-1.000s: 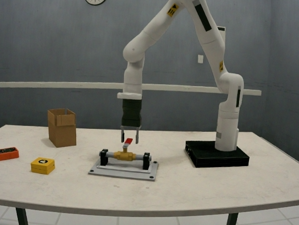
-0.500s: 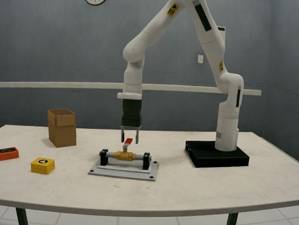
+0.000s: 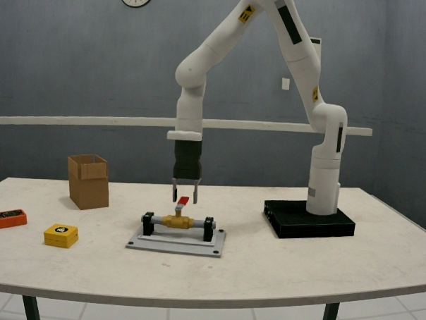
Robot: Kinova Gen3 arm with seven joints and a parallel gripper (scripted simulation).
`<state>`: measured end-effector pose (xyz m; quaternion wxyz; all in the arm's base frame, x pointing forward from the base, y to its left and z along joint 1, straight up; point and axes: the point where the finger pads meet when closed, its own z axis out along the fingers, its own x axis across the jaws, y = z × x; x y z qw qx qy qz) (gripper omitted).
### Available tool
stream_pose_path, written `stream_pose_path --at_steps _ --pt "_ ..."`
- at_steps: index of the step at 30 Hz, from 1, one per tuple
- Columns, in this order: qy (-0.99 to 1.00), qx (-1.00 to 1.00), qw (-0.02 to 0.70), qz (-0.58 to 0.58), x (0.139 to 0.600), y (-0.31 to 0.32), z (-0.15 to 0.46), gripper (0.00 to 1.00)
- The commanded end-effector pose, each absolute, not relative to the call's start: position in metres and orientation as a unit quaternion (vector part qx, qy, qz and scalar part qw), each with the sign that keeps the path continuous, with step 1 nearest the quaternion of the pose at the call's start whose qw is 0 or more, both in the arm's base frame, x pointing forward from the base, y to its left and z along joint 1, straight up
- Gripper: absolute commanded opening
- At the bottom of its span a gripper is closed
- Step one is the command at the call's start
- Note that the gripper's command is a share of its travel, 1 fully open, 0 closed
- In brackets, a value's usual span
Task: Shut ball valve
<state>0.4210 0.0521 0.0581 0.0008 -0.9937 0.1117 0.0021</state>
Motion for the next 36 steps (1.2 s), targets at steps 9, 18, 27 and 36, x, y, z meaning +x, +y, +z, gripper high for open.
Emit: stream_pose_path --at_steps 9,18,27,36 --pt "0.112 -0.994 0.001 0.001 0.422 0.052 0.076 1.00" --pt "0.112 -0.994 0.001 0.001 0.422 0.052 0.101 1.00" --pt "0.112 -0.994 0.001 0.001 0.422 0.052 0.124 1.00" --pt "0.112 -0.994 0.001 0.001 0.422 0.052 0.134 1.00"
